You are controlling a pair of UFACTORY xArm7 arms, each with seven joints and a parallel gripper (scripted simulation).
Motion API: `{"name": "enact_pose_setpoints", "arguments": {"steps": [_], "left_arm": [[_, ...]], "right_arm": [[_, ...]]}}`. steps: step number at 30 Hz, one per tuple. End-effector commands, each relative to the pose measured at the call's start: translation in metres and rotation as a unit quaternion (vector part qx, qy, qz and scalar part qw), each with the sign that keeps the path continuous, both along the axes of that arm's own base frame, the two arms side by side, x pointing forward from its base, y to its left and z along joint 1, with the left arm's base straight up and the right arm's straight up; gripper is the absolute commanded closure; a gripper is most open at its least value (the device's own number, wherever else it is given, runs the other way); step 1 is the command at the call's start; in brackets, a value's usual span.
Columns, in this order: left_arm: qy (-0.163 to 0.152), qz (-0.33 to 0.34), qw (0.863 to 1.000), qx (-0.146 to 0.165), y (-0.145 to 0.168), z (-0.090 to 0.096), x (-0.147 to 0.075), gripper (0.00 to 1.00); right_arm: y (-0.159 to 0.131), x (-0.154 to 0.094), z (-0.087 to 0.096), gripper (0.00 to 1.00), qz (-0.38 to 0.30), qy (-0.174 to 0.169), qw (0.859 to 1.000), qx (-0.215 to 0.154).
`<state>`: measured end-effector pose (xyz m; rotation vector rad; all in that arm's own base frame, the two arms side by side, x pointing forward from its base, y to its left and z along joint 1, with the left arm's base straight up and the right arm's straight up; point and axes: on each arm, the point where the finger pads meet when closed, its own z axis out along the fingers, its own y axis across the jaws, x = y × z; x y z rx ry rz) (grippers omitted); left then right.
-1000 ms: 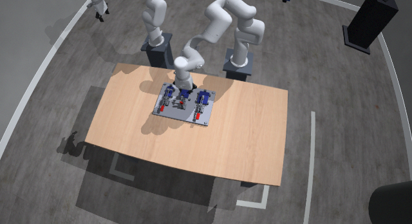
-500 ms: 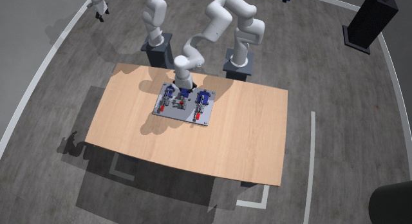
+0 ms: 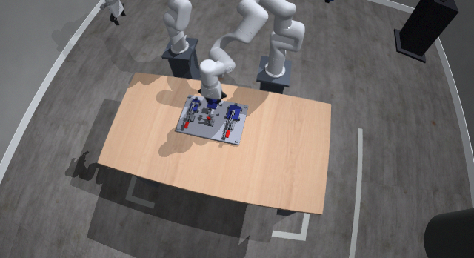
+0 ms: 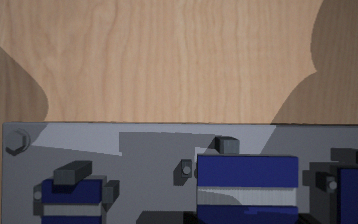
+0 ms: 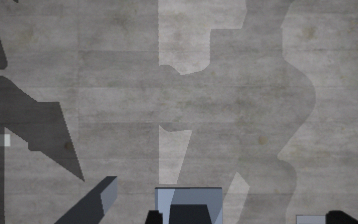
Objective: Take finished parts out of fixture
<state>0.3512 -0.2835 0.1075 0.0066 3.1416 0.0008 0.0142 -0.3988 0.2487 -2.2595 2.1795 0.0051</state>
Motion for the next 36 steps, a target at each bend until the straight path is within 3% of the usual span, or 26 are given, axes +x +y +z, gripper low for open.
{"name": "enact_pose_setpoints", "arguments": {"steps": [1, 36], "left_arm": [[-0.002, 0.000, 1.000, -0.001, -0.001, 0.006, 0.000, 1.00], [-0.002, 0.000, 1.000, -0.001, 0.016, 0.006, 0.000, 1.00]], "right_arm": [[-0.001, 0.000, 0.001, 0.00, 0.000, 0.000, 1.000, -0.002], [-0.001, 0.000, 0.001, 0.00, 0.000, 0.000, 1.000, -0.002]]}}
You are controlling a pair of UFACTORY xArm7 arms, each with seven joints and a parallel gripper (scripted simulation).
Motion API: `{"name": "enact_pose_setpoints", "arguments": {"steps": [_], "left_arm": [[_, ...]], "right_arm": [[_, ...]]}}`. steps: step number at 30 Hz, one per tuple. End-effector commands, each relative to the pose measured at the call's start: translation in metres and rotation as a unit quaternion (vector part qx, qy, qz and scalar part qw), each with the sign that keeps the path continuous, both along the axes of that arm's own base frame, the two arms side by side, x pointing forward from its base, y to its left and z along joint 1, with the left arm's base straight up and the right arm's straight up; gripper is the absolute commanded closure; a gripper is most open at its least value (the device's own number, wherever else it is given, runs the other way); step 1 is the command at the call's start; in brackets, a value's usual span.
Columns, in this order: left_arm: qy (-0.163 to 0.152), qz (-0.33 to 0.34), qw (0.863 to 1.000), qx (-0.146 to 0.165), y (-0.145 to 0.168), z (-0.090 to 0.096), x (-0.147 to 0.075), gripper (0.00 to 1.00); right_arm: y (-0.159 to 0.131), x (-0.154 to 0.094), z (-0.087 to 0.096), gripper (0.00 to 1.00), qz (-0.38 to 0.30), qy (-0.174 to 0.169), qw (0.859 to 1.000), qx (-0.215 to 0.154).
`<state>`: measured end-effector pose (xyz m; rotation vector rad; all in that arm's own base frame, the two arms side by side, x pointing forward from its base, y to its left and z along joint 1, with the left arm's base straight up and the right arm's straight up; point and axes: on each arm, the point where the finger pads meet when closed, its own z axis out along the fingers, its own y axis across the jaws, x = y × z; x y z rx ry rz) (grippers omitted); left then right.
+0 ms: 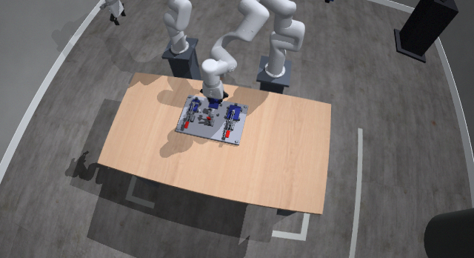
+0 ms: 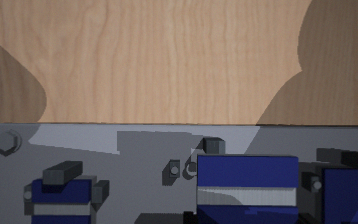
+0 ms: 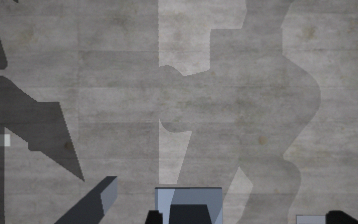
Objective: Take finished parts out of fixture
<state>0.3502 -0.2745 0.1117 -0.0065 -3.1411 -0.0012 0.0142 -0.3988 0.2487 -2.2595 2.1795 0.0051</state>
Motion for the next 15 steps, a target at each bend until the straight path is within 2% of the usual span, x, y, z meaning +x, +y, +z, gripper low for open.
{"name": "enact_pose_setpoints", "arguments": {"steps": [1, 15], "left_arm": [[-0.002, 0.000, 1.000, -0.001, 0.009, 0.001, 0.001, 1.00], [-0.002, 0.000, 1.000, -0.001, 0.046, 0.001, 0.001, 1.00]], "right_arm": [[-0.001, 0.000, 0.001, 0.00, 0.000, 0.000, 1.000, -0.002], [-0.001, 0.000, 0.001, 0.00, 0.000, 0.000, 1.000, -0.002]]}}
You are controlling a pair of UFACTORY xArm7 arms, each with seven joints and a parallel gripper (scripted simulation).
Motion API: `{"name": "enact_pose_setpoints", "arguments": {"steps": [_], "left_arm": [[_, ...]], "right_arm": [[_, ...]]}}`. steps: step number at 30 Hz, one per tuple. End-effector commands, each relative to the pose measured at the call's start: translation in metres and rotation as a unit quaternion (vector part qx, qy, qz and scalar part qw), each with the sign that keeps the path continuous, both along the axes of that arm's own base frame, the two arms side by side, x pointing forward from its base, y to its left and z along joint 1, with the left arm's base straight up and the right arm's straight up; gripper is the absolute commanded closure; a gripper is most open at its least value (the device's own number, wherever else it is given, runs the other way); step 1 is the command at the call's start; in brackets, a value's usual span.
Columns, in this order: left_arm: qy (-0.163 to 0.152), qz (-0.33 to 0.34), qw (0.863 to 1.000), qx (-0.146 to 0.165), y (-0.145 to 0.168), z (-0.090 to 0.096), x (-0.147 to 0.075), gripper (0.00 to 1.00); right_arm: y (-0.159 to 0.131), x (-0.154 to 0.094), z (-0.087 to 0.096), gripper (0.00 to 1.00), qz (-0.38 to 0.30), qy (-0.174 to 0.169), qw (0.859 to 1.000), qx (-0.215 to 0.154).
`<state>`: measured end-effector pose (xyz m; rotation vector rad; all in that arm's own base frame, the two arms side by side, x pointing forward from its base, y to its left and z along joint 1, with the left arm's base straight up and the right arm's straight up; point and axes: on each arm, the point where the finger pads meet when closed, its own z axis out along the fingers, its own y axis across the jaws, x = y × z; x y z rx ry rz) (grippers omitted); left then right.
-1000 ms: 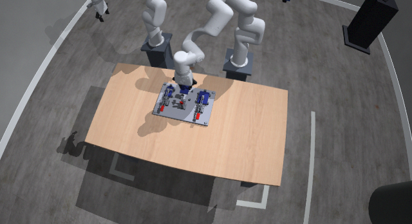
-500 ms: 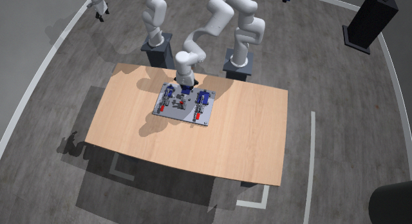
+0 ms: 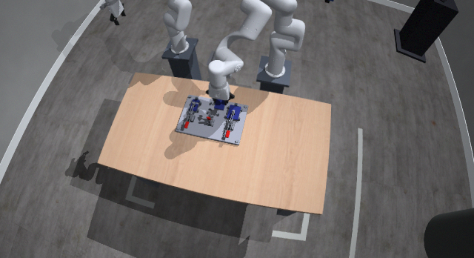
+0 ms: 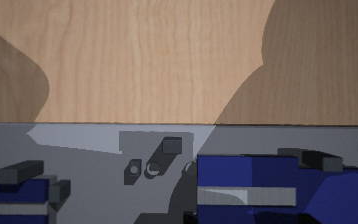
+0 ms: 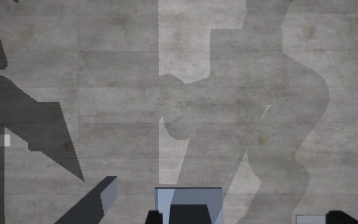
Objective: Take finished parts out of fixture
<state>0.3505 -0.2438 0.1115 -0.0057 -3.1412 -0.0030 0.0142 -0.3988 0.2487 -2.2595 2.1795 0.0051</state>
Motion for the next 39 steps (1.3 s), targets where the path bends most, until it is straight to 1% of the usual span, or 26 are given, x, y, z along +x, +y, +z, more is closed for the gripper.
{"name": "enact_pose_setpoints", "arguments": {"steps": [1, 7, 9, 24, 26, 39], "left_arm": [[-0.002, 0.000, 1.000, -0.002, 0.019, 0.002, 0.001, 1.00], [-0.002, 0.000, 1.000, -0.002, 0.044, 0.002, 0.001, 1.00], [-0.002, 0.000, 1.000, -0.002, 0.044, 0.002, 0.001, 1.00], [-0.002, 0.000, 1.000, -0.001, 0.114, 0.002, 0.002, 1.00], [-0.002, 0.000, 1.000, -0.001, 0.114, 0.002, 0.002, 1.00], [-0.002, 0.000, 1.000, -0.001, 0.165, 0.002, 0.002, 1.00]], "right_arm": [[-0.001, 0.000, 0.001, 0.00, 0.000, 0.000, 1.000, -0.002], [-0.001, 0.000, 0.001, 0.00, 0.000, 0.000, 1.000, -0.002], [-0.001, 0.000, 0.001, 0.00, 0.000, 0.000, 1.000, -0.002], [-0.001, 0.000, 0.001, 0.00, 0.000, 0.000, 1.000, -0.002], [-0.001, 0.000, 0.001, 0.00, 0.000, 0.000, 1.000, -0.002], [-0.001, 0.000, 0.001, 0.00, 0.000, 0.000, 1.000, -0.002]]}}
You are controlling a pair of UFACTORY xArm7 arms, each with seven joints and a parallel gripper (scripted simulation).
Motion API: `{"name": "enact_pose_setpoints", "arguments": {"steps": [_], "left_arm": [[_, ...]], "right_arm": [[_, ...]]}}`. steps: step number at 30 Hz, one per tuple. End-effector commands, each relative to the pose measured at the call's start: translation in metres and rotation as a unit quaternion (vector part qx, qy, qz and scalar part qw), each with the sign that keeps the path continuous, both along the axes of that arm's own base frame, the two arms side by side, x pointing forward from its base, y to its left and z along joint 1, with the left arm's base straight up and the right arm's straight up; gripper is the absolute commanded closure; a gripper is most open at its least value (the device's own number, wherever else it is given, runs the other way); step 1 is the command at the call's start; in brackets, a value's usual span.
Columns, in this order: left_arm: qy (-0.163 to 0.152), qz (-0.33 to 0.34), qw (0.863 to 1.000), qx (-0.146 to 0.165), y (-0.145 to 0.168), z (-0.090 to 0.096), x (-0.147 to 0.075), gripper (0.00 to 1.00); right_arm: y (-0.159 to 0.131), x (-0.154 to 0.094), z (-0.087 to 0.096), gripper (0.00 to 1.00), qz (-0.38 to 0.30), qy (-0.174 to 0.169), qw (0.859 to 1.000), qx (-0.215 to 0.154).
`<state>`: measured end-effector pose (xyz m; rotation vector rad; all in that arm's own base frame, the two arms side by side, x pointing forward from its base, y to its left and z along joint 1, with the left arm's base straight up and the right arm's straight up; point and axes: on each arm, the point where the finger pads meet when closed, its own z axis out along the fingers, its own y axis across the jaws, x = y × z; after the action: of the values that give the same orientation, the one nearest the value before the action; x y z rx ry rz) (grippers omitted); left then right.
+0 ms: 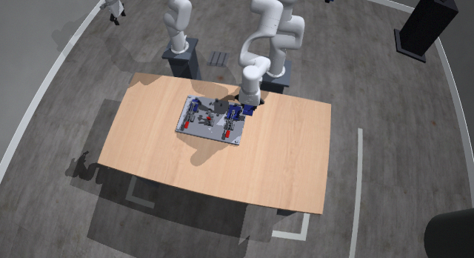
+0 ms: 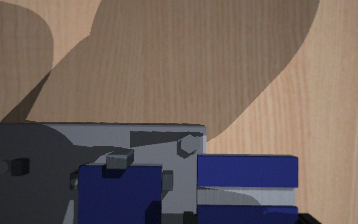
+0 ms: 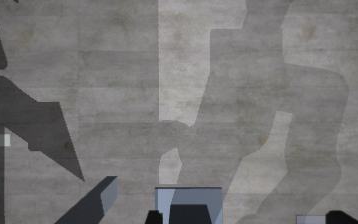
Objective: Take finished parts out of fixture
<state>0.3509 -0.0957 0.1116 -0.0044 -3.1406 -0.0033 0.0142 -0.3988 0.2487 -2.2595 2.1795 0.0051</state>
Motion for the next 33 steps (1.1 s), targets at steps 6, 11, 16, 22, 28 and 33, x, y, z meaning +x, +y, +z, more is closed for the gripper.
{"name": "enact_pose_setpoints", "arguments": {"steps": [6, 11, 16, 22, 28, 33], "left_arm": [[-0.002, -0.001, 1.000, -0.001, 0.027, 0.002, 0.002, 1.00], [-0.002, -0.001, 1.000, -0.001, 0.036, 0.002, 0.002, 1.00], [-0.002, -0.001, 1.000, -0.001, 0.040, 0.002, 0.002, 1.00], [-0.002, -0.001, 1.000, -0.001, 0.042, 0.002, 0.002, 1.00], [-0.002, -0.001, 1.000, -0.001, 0.042, 0.002, 0.002, 1.00], [-0.002, -0.001, 1.000, -0.001, 0.042, 0.002, 0.002, 1.00]], "right_arm": [[-0.001, 0.000, 0.001, 0.00, 0.000, 0.000, 1.000, -0.002], [-0.001, 0.000, 0.001, 0.00, 0.000, 0.000, 1.000, -0.002], [-0.001, 0.000, 0.001, 0.00, 0.000, 0.000, 1.000, -0.002], [-0.001, 0.000, 0.001, 0.00, 0.000, 0.000, 1.000, -0.002], [-0.001, 0.000, 0.001, 0.00, 0.000, 0.000, 1.000, -0.002], [-0.001, 0.000, 0.001, 0.00, 0.000, 0.000, 1.000, -0.002]]}}
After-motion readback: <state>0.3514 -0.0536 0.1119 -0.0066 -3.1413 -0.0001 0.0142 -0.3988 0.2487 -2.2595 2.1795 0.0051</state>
